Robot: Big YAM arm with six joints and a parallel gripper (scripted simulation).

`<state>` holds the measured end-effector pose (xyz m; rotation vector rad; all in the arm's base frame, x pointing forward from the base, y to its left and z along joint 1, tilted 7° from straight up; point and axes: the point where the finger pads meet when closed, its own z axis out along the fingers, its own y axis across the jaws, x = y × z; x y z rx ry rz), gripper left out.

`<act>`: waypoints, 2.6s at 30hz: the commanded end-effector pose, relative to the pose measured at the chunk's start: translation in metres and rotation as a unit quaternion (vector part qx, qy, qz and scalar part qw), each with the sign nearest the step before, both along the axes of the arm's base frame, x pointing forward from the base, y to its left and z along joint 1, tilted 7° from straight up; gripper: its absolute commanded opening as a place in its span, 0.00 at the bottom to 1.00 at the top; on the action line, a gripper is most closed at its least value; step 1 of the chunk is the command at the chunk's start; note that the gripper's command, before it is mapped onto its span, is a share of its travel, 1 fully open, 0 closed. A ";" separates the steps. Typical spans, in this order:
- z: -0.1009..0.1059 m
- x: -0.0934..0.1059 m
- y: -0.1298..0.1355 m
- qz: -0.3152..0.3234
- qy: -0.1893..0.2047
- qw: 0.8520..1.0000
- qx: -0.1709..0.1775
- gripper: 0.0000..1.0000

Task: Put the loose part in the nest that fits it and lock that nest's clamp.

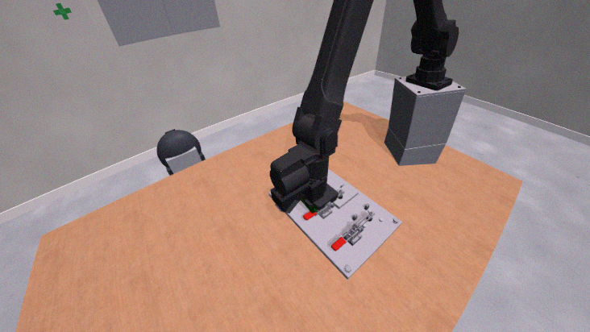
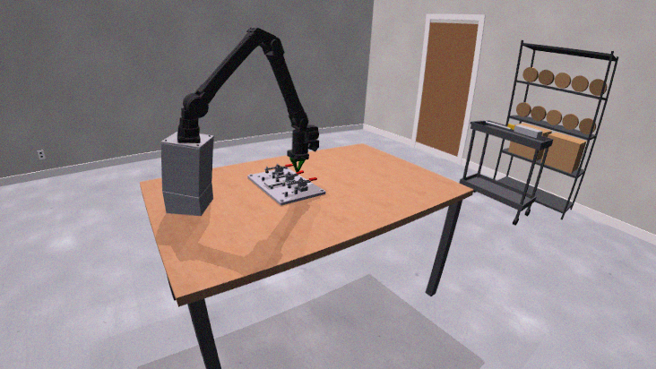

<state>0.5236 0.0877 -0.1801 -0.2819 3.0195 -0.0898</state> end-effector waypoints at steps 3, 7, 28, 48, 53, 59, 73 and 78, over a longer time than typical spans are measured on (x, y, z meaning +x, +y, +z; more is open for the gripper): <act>-0.007 0.009 -0.004 -0.001 -0.002 1.000 0.000 0.00; -0.007 0.012 -0.003 -0.001 -0.007 1.000 0.001 0.00; -0.007 0.014 -0.004 -0.001 -0.008 1.000 0.001 0.00; -0.009 0.015 -0.004 -0.001 -0.010 1.000 0.001 0.00; -0.009 0.015 -0.004 -0.001 -0.010 1.000 0.001 0.00; -0.009 0.015 -0.004 -0.001 -0.010 1.000 0.001 0.00; -0.009 0.015 -0.004 -0.001 -0.010 1.000 0.001 0.00; -0.010 0.016 -0.004 -0.001 -0.010 1.000 0.001 0.00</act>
